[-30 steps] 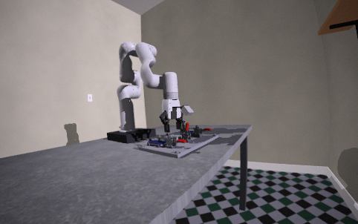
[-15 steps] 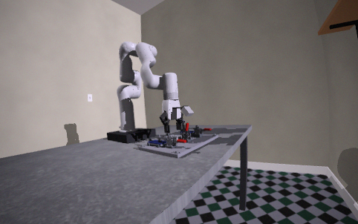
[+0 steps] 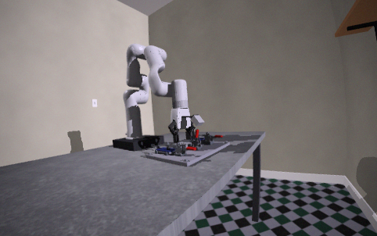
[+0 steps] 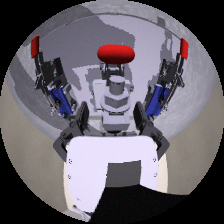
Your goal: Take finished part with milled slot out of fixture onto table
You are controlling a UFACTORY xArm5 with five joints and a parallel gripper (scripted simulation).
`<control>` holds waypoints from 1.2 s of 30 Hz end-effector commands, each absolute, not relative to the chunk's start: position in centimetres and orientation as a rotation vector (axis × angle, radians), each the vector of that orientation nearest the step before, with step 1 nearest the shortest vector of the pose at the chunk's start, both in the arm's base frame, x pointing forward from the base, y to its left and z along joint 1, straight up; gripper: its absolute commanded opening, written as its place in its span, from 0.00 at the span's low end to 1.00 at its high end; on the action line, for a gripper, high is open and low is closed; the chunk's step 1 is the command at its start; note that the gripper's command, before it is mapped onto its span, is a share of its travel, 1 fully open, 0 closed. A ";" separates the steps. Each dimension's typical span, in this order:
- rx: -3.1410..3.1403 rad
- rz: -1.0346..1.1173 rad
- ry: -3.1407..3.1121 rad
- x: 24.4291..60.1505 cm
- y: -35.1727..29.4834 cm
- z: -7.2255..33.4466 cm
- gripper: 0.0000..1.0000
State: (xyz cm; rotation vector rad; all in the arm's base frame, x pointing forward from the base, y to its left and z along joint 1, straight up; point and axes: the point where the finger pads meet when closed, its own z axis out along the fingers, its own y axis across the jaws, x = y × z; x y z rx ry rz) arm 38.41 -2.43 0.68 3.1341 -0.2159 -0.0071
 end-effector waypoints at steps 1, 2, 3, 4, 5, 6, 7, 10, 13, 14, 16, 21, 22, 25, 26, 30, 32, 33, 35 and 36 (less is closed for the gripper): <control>3.134 -0.002 -0.216 38.6 -2.4 0.2 1.00; 3.134 -0.002 -0.216 38.6 -2.4 0.1 1.00; 3.134 -0.002 -0.216 38.6 -2.4 0.0 1.00; 3.134 -0.002 -0.216 38.6 -2.4 -0.1 1.00; 3.134 -0.002 -0.216 38.6 -2.4 -0.1 1.00; 3.134 -0.002 -0.216 38.6 -2.4 -0.1 1.00; 3.134 -0.002 -0.216 38.6 -2.4 -0.2 1.00; 3.134 -0.002 -0.216 38.6 -2.4 -0.4 1.00; 3.134 -0.002 -0.216 38.6 -2.4 -0.6 1.00; 3.134 -0.002 -0.216 38.6 -2.4 -0.6 1.00; 3.134 -0.002 -0.216 38.6 -2.4 -0.7 1.00; 3.134 -0.002 -0.216 38.6 -2.4 -0.7 1.00; 3.134 -0.002 -0.216 38.6 -2.4 -0.7 1.00; 3.134 -0.002 -0.216 38.6 -2.4 -0.7 1.00; 3.134 -0.002 -0.216 38.6 -2.4 -0.7 1.00; 3.134 -0.002 -0.216 38.6 -2.4 -0.7 1.00; 3.134 -0.002 -0.216 38.6 -2.4 -0.7 1.00; 3.134 -0.002 -0.216 38.6 -2.4 -0.7 0.00; 3.134 -0.002 -0.216 38.6 -2.4 -0.7 0.00; 3.134 -0.002 -0.216 38.6 -2.4 -0.7 0.00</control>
